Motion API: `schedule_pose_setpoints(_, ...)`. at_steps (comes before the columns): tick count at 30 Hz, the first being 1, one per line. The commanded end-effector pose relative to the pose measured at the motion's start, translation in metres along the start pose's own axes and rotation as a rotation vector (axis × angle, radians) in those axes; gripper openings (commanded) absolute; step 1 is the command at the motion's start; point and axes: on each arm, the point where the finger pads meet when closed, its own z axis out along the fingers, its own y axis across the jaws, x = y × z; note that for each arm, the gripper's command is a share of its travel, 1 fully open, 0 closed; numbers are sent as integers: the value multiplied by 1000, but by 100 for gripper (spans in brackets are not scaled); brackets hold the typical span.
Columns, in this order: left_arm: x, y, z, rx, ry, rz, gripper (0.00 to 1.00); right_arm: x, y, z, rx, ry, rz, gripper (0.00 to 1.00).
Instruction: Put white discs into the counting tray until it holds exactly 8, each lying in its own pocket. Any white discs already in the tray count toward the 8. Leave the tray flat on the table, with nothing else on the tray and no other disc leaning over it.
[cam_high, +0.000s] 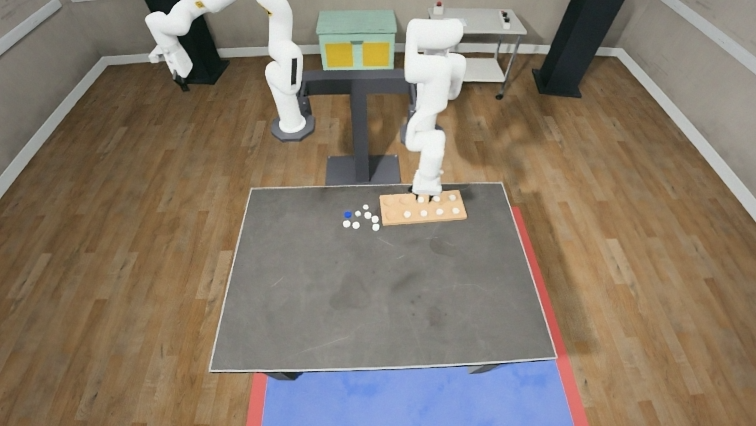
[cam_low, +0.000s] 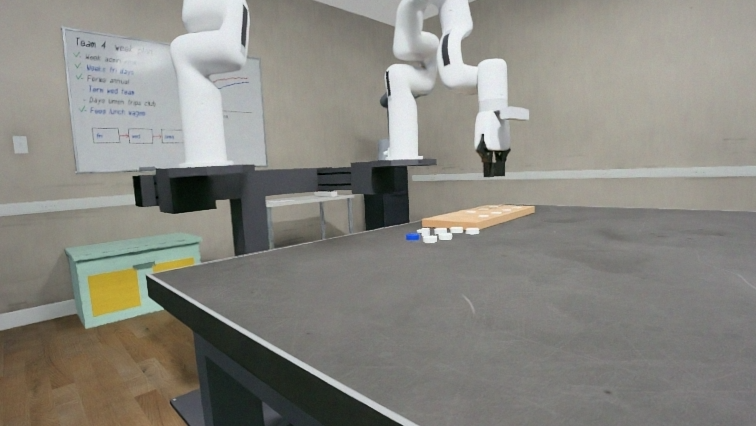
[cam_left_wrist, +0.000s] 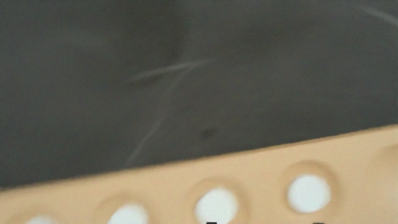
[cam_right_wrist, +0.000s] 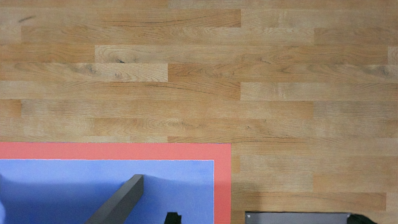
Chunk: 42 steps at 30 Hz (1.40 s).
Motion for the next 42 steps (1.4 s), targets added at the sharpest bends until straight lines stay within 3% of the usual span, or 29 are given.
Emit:
schedule_pose_setpoints(1, 34, 62, 5, -2, -2, 280, 48, 1, 0, -1, 1, 4, 0, 100)
schedule_pose_setpoints(7, 46, 137, 5, -6, 9, 584, 48, 1, 0, -1, 1, 4, 0, 100)
schedule_pose_setpoints(9, 46, 137, 5, -6, 9, 584, 48, 1, 0, -1, 1, 4, 0, 100)
schedule_pose_setpoints(10, 52, 172, 6, -7, 13, 729, 48, 1, 0, -1, 1, 4, 0, 100)
schedule_pose_setpoints(14, 60, 210, 7, -7, 18, 894, 48, 1, 0, -1, 1, 4, 0, 100)
schedule_pose_setpoints(18, 70, 249, 30, -7, 25, 1087, 48, 1, 0, -1, 1, 4, 0, 100)
schedule_pose_setpoints(24, 75, 269, 90, -4, 28, 1360, 48, 1, 0, -1, 1, 4, 0, 100)
schedule_pose_setpoints(26, 75, 269, 90, -4, 28, 1360, 48, 1, 0, -1, 1, 4, 0, 100)
schedule_pose_setpoints(27, 81, 278, 114, -1, 21, 1492, 48, 1, 0, -1, 1, 4, 0, 100)
schedule_pose_setpoints(32, 81, 278, 114, 2, 6, 1689, 48, 1, 0, -1, 1, 4, 0, 100)
schedule_pose_setpoints(37, 81, 278, 114, 2, 6, 1689, 48, 1, 0, -1, 1, 4, 0, 100)
schedule_pose_setpoints(38, 81, 278, 114, 2, 6, 1689, 0, 1, 0, -1, 1, 4, 0, 100)
schedule_pose_setpoints(42, 81, 278, 114, 2, 6, 1689, 0, 1, 0, -1, 1, 4, 0, 100)
